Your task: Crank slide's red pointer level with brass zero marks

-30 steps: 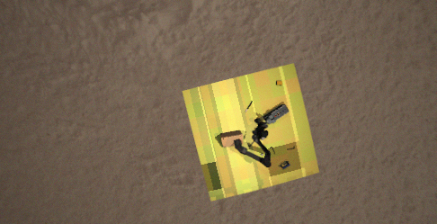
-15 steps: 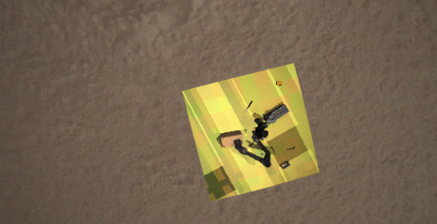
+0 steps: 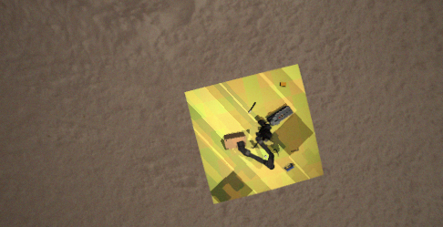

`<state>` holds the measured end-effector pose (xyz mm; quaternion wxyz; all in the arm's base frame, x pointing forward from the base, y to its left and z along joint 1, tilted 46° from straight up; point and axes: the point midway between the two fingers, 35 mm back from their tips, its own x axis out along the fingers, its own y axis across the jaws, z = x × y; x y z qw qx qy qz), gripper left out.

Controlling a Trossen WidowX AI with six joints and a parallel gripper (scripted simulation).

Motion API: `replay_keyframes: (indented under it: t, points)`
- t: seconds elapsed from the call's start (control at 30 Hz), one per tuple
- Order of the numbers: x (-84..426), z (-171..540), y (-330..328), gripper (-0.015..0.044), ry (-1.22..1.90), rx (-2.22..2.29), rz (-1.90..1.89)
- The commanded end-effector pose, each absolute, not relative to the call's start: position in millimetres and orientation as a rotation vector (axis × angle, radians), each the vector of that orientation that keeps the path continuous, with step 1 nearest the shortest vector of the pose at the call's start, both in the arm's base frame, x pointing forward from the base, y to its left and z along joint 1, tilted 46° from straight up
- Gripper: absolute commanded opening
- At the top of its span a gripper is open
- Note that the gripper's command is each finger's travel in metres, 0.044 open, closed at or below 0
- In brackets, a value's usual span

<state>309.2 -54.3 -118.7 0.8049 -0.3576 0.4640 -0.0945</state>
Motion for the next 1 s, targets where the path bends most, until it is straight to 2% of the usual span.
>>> replay_keyframes:
  t: [0.0,0.13,0.97]
  points:
    - [309.2,-118.6,-54.4,0.0341,0.993,-0.766,-0.203]
    - [309.2,-118.6,-54.4,0.0440,0.993,-0.766,-0.203]
    - [332.5,-63.3,7.8,0.0440,0.997,-0.758,-0.195]
